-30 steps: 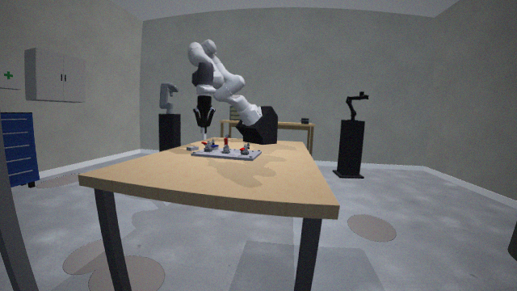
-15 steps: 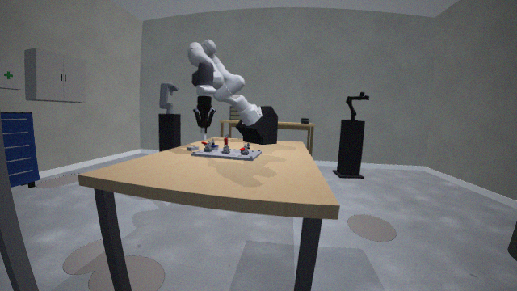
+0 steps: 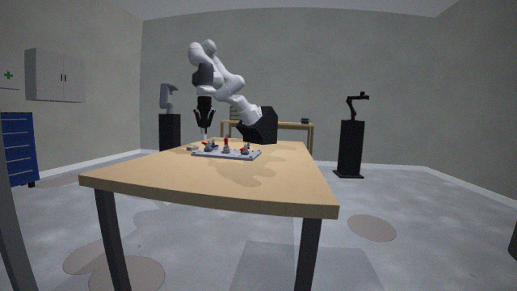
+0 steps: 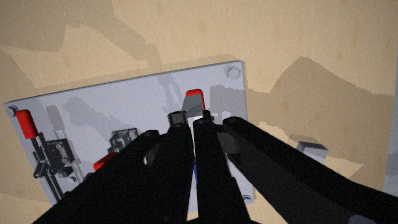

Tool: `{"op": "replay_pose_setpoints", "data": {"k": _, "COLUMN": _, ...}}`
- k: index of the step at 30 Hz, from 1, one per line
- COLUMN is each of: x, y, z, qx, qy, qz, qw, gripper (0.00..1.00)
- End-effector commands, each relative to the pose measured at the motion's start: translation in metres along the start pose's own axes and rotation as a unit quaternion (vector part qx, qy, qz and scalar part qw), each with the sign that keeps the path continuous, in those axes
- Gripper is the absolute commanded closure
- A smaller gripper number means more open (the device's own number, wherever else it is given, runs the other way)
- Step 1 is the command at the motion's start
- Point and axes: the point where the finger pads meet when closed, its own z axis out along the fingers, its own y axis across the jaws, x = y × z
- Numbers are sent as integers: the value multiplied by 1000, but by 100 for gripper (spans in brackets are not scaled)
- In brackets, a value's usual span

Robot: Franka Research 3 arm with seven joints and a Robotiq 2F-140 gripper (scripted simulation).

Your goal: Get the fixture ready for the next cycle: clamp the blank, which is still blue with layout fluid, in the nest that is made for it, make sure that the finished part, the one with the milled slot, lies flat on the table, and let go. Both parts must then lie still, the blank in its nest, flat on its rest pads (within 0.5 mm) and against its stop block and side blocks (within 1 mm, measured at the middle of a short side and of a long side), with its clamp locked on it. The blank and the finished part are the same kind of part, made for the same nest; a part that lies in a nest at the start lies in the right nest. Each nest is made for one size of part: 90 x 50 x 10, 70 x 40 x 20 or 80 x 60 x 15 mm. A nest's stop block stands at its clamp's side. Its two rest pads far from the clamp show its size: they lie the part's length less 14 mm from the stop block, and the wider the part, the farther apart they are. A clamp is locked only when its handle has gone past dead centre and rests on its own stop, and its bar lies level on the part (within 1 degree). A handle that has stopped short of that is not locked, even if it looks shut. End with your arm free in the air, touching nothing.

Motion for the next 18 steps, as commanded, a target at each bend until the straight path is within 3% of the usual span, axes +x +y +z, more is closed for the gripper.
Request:
{"op": "replay_pose_setpoints", "data": {"k": 1, "x": 1, "y": 0, "z": 0, "qx": 0, "qy": 1, "qz": 2, "qw": 1000, "gripper": 100}}
{"op": "replay_pose_setpoints", "data": {"k": 18, "x": 3, "y": 1, "z": 0, "qx": 0, "qy": 1, "qz": 2, "qw": 1000, "gripper": 100}}
